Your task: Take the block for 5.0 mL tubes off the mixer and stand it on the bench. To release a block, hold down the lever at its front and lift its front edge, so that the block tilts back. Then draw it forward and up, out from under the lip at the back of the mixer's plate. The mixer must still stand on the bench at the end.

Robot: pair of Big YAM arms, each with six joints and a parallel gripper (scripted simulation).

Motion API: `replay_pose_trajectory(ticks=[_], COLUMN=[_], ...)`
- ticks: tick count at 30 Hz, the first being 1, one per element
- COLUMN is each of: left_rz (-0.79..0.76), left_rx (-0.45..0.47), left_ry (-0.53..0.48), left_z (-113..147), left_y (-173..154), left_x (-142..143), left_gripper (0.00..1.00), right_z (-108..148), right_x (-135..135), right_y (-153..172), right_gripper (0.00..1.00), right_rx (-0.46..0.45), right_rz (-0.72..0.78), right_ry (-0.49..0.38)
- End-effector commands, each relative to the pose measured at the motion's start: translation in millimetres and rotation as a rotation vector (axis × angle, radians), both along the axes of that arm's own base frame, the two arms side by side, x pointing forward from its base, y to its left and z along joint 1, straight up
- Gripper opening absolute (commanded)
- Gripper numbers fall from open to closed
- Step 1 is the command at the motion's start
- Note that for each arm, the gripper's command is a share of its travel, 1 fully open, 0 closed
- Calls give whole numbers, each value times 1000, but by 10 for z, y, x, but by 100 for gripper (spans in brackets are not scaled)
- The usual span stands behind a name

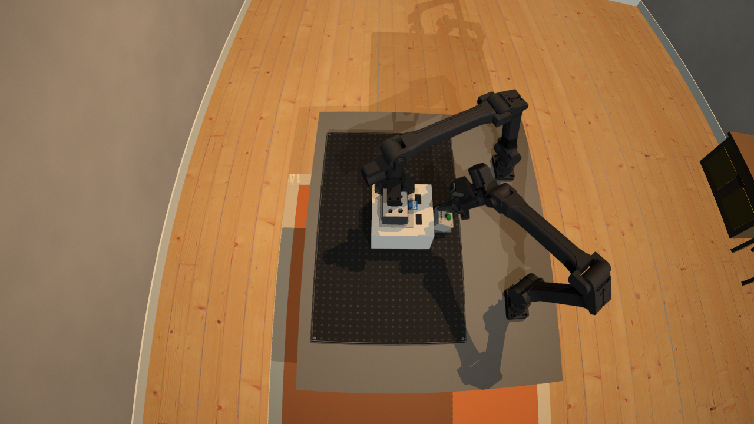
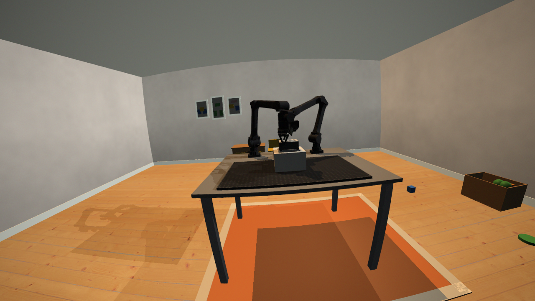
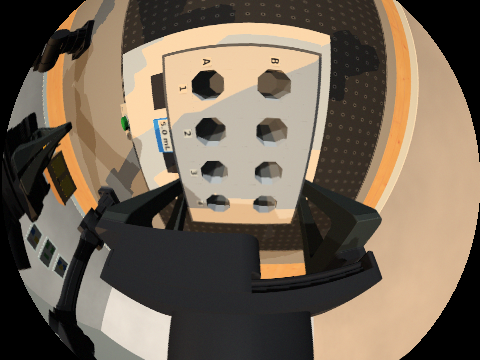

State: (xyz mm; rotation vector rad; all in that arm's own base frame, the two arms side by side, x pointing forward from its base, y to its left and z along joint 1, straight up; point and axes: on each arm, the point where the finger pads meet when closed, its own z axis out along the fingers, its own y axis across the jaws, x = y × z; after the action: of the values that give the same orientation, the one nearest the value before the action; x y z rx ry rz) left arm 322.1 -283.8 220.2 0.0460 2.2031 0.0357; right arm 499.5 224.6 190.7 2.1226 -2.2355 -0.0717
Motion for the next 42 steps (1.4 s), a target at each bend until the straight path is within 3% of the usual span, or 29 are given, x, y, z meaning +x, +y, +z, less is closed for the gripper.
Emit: replay_pose_trajectory(ticks=[1,7,17,24,35,38,42], left_rz=[-3,1,-3,0,-4,-2,13], left_rx=[-12,-46,-2,-43,-1,-22,-45], left_ry=[-2,-24,1,-22,1,-11,-23], left_z=[67,253,86,292,142,239,631], left_y=[19,48,125,163,240,269,307], left_x=[-104,-177,-293,-394,-527,-574,-559], left_gripper=[0,0,0,0,0,0,0], right_z=[303,303,303,303,302,302,302], right_x=[-66,-67,-68,-69,-70,-72,-72], right_y=[152,154,156,158,158,161,162], right_gripper=[0,0,0,0,0,0,0], right_rx=[33,33,33,34,34,35,35], right_rz=[-8,-7,-6,-5,-4,-4,-4], right_ry=[-39,-38,-37,-37,-36,-35,-35])
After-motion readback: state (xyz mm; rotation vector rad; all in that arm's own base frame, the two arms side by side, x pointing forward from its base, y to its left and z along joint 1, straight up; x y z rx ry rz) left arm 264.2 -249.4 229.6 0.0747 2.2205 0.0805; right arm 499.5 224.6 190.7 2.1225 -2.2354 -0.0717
